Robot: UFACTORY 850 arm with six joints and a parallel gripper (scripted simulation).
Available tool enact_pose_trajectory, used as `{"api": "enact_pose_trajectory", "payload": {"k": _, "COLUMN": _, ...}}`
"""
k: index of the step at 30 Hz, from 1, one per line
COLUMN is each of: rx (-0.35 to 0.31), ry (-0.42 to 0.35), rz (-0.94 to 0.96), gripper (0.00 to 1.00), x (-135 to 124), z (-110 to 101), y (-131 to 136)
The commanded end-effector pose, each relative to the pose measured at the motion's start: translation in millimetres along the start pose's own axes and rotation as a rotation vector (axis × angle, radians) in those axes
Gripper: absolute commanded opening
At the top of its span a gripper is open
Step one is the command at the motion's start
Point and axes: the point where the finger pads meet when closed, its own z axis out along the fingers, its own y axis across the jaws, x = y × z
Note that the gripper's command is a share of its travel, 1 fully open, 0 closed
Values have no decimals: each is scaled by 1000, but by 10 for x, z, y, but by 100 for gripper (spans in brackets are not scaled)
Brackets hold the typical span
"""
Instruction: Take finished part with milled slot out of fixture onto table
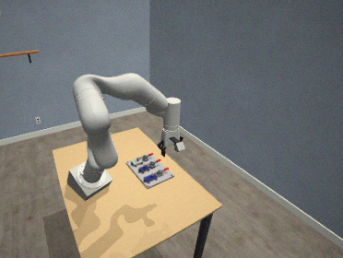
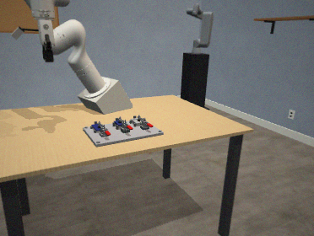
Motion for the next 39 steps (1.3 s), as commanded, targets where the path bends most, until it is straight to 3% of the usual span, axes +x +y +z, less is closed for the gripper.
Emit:
{"api": "enact_pose_trajectory", "payload": {"k": 1, "rx": 1, "ry": 0, "rz": 1, "gripper": 100, "x": 3, "z": -5, "y": -5}}
{"api": "enact_pose_trajectory", "payload": {"k": 25, "rx": 1, "ry": 0, "rz": -8, "gripper": 100, "x": -17, "z": 3, "y": -18}}
{"api": "enact_pose_trajectory", "payload": {"k": 29, "rx": 2, "ry": -3, "rz": -159, "gripper": 100, "x": -363, "z": 144, "y": -221}}
{"api": "enact_pose_trajectory", "payload": {"k": 39, "rx": 4, "ry": -5, "rz": -353, "gripper": 100, "x": -854, "z": 322, "y": -422}}
